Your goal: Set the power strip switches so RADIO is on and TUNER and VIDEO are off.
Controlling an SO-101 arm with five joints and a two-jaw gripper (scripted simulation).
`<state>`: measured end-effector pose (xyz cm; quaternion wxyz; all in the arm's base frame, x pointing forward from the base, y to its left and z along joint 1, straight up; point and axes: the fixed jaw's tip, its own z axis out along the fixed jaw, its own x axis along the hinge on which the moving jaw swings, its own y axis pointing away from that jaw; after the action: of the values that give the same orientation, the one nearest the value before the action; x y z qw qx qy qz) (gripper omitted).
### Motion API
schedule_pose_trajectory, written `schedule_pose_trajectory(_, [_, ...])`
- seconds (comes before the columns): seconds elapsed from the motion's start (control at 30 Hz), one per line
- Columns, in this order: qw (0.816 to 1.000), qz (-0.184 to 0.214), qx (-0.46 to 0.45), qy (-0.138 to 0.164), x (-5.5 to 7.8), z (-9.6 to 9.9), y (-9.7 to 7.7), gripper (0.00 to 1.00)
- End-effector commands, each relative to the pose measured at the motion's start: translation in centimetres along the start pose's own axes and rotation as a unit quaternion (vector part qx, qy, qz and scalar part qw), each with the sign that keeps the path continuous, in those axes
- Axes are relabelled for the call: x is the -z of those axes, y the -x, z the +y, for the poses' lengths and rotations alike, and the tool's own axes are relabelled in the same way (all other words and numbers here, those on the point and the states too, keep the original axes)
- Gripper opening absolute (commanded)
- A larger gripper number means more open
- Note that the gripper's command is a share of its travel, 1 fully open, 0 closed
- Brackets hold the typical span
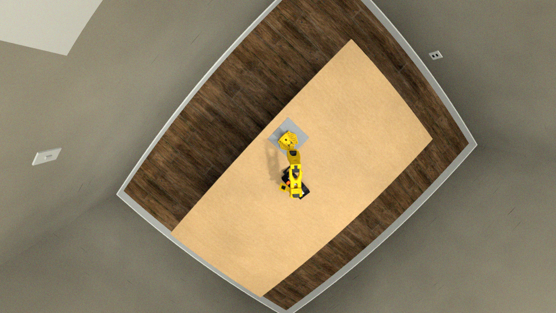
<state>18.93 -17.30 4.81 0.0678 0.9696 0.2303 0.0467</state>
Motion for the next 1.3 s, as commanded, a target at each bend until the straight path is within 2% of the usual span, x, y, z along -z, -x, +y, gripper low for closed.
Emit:
schedule_pose_trajectory(0.0, [1.000, 0.002, 0.006, 0.002, -0.1, -0.1, -0.1, 0.00])
schedule_pose_trajectory(0.2, [1.000, 0.002, 0.006, 0.002, -0.6, -0.3, -0.1, 0.00])
schedule_pose_trajectory(1.27, [1.000, 0.002, 0.005, 0.003, -1.3, -0.6, 0.1, 0.00])
